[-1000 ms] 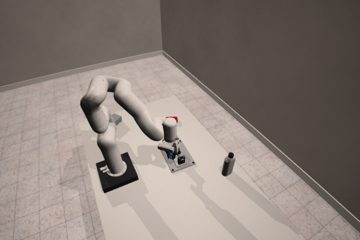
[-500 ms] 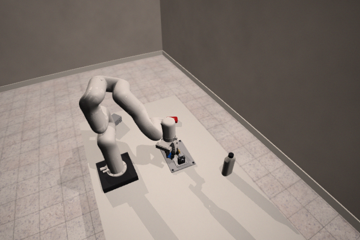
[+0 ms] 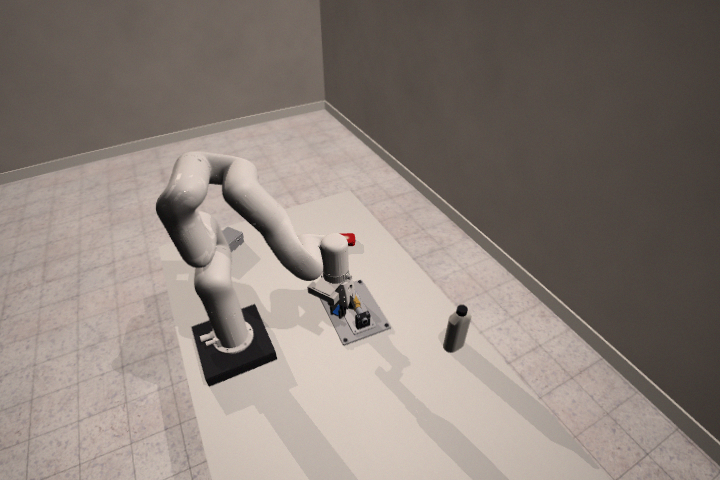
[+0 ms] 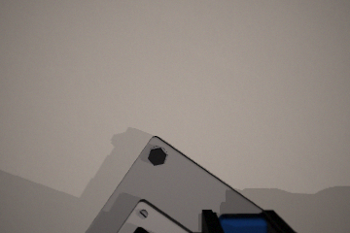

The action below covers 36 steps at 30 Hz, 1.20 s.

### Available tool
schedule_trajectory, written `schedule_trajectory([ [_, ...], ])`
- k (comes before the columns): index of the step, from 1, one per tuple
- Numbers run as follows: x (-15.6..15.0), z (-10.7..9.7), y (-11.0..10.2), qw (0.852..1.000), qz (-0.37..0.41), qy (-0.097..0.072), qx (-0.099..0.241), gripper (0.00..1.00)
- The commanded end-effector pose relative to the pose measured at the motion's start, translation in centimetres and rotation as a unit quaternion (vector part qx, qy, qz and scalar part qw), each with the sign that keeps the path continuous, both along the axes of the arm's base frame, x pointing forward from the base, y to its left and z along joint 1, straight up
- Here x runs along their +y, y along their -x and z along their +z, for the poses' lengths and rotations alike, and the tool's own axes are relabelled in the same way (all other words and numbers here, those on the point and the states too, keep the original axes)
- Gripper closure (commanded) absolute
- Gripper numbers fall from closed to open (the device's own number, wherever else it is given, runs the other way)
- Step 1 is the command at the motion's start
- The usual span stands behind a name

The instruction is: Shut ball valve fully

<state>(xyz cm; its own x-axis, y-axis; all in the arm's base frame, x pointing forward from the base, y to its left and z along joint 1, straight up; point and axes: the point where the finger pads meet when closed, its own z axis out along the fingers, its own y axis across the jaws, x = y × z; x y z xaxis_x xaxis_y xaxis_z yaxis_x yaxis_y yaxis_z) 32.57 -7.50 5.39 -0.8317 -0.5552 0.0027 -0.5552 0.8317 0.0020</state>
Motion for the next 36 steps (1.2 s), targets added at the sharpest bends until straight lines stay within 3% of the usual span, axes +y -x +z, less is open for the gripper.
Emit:
schedule_trajectory([
  [1, 0.2, 0.1, 0.0, 1.000, -0.009, 0.000, -0.001, 1.00],
  [36, 1.8, 0.1, 0.8, 0.994, -0.112, 0.000, -0.001, 1.00],
])
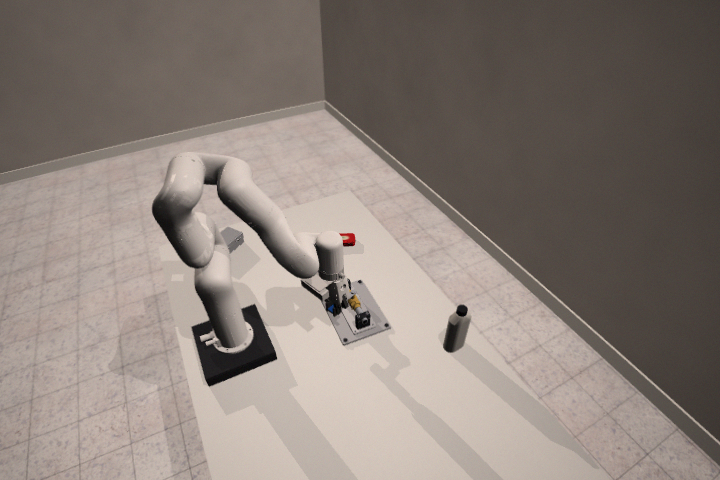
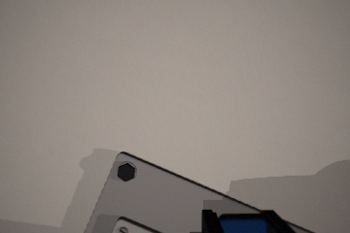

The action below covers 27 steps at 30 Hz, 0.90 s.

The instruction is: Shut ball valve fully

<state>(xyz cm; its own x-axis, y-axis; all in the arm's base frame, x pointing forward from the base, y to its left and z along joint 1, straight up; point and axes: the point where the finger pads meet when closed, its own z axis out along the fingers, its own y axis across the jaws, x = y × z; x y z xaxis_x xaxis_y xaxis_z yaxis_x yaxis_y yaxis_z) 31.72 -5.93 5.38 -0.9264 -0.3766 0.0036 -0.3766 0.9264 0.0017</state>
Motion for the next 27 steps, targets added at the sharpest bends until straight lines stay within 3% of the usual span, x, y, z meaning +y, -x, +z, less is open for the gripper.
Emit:
schedule_trajectory([
  [1, 0.2, 0.1, 0.0, 1.000, -0.011, 0.000, -0.001, 1.00],
  [27, 1.5, 0.1, 0.4, 0.996, -0.089, 0.000, -0.001, 1.00],
])
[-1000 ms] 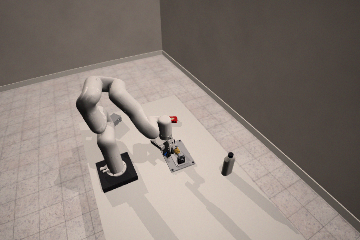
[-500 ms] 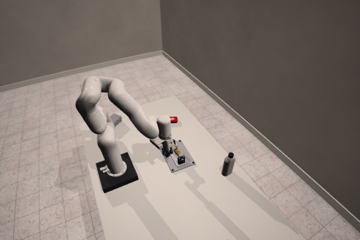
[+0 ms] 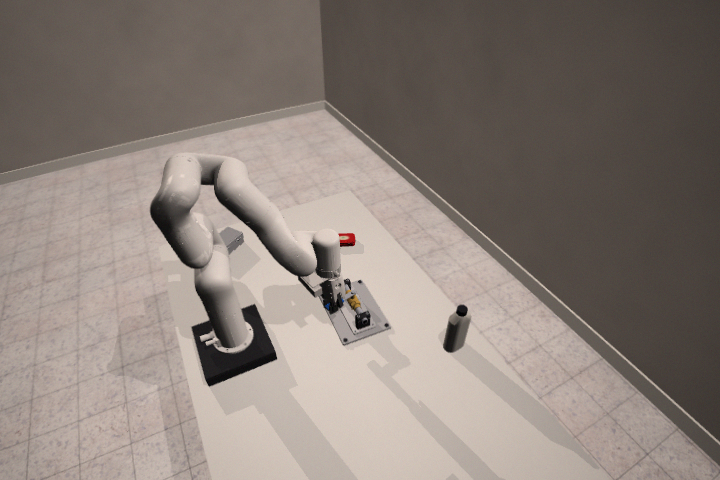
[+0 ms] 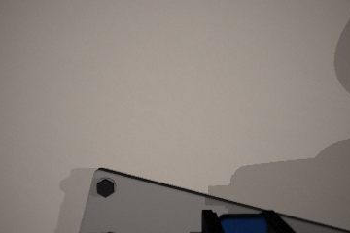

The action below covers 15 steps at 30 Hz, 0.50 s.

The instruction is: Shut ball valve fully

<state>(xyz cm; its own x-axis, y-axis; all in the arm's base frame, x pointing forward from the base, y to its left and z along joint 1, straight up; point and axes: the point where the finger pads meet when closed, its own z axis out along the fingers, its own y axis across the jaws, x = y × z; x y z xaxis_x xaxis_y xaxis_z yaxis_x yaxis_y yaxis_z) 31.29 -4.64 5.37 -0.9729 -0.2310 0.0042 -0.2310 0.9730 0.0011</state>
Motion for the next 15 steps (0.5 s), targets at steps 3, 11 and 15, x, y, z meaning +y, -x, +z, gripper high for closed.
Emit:
schedule_trajectory([
  [3, 0.36, 0.07, -0.04, 1.000, -0.019, 0.000, -0.001, 1.00],
  [11, 0.69, 0.07, 0.03, 0.999, -0.038, 0.000, -0.001, 1.00],
  [15, 1.01, 0.07, 0.07, 0.998, -0.057, 0.000, -0.001, 1.00],
])
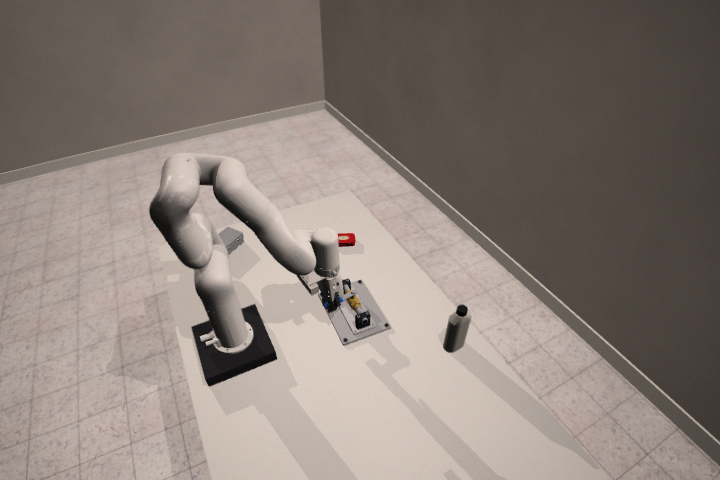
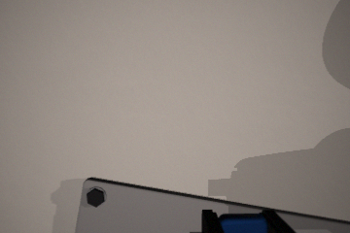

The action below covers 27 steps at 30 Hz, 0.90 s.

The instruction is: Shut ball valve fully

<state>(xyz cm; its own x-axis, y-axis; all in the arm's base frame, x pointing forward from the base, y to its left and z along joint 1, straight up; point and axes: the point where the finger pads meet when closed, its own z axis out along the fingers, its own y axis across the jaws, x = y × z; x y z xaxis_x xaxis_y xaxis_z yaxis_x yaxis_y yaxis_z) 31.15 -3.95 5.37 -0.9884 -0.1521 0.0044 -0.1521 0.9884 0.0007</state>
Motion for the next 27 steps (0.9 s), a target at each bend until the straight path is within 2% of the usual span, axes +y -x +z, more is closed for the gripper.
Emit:
schedule_trajectory([
  [1, 0.4, 0.1, -0.1, 1.000, -0.021, 0.000, -0.001, 1.00],
  [27, 1.5, 0.1, 0.0, 0.996, -0.088, 0.000, -0.001, 1.00],
])
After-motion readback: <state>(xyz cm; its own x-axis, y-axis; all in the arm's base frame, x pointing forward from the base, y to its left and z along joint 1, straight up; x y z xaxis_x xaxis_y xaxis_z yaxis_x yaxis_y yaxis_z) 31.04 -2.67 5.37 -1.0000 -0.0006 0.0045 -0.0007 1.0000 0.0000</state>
